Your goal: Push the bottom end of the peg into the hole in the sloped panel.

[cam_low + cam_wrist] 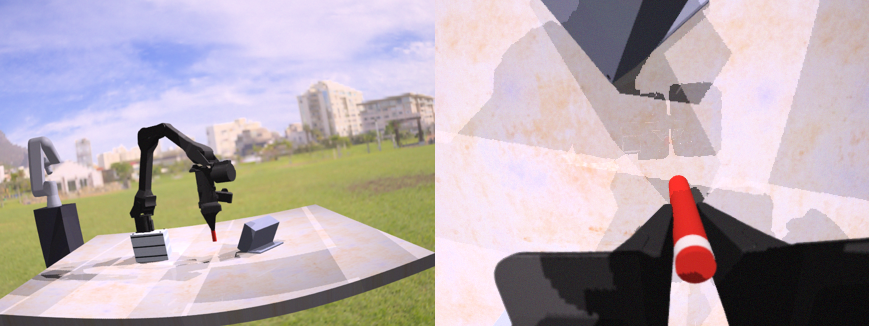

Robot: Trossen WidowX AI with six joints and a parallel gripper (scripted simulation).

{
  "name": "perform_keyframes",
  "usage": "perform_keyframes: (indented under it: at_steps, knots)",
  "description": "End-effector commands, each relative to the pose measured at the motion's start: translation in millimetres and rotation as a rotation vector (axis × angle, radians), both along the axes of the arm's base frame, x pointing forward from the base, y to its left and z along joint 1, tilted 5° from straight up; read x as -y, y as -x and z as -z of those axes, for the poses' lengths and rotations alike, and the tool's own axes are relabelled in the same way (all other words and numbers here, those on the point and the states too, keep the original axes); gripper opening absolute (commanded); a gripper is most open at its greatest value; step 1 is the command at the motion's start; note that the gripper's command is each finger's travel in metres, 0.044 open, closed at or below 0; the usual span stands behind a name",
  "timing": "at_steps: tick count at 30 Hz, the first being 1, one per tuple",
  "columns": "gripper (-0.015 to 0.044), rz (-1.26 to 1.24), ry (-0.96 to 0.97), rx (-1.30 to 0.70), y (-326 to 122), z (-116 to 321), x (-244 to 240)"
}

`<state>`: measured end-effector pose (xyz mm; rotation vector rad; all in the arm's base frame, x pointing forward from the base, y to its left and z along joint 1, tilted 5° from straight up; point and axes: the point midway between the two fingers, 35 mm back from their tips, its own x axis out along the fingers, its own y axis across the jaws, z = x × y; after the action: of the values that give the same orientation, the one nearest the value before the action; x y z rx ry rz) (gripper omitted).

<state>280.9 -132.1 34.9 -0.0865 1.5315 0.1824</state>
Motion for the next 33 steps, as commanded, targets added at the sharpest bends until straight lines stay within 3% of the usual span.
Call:
perform_keyframes:
  at_steps: [1, 33]
  knots:
    - [0.0, -0.002, -0.004, 0.002, 1, -13, 1]
    - [0.0, -0.213, 0.149, -0.007, -12, -2, -20]
